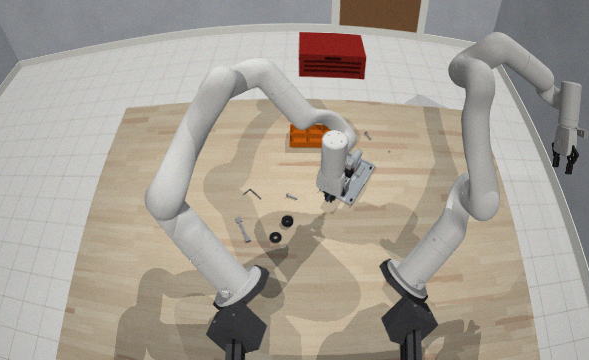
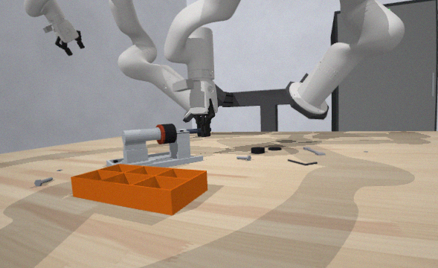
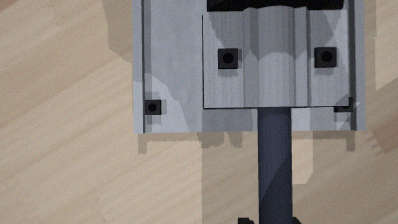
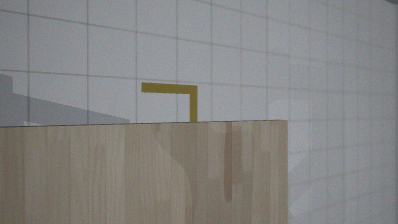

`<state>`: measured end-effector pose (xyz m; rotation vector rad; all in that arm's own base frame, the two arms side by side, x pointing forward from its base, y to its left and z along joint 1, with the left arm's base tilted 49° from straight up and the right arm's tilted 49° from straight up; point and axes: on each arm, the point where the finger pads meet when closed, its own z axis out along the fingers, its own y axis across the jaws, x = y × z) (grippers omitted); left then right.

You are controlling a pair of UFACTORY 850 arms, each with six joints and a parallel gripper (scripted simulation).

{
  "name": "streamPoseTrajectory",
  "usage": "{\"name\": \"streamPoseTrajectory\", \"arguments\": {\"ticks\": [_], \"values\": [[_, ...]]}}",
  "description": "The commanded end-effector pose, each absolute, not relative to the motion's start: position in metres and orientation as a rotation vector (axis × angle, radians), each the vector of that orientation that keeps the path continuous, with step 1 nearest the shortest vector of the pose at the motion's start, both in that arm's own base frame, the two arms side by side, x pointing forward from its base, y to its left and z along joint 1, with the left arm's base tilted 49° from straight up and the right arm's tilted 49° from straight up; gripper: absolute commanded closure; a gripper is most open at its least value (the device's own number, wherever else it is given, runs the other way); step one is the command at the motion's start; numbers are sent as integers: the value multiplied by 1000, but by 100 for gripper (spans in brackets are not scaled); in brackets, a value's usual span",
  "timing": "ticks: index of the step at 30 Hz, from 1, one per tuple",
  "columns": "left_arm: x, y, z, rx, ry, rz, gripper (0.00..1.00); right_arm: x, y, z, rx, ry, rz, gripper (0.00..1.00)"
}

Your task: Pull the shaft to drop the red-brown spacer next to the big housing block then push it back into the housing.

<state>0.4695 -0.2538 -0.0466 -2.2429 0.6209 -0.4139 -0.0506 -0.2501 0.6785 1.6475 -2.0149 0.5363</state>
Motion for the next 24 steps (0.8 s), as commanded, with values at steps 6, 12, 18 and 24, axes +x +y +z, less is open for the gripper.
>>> {"name": "streamPoseTrajectory", "arguments": {"ticks": [6,12,18,24], "values": [[468,-254,-46,-2243,621,-416,100,-51,-250,679,1647,-2014,537,0],[468,-253,-46,-2243,621,-416,100,-51,-250,679,1647,-2014,537,0],[467,-253,-46,-2243,621,-416,100,-51,-250,679,1647,-2014,537,0],[466,-252,-47,-2243,621,-416,100,-51,-250,679,1647,-2014,537,0]]}}
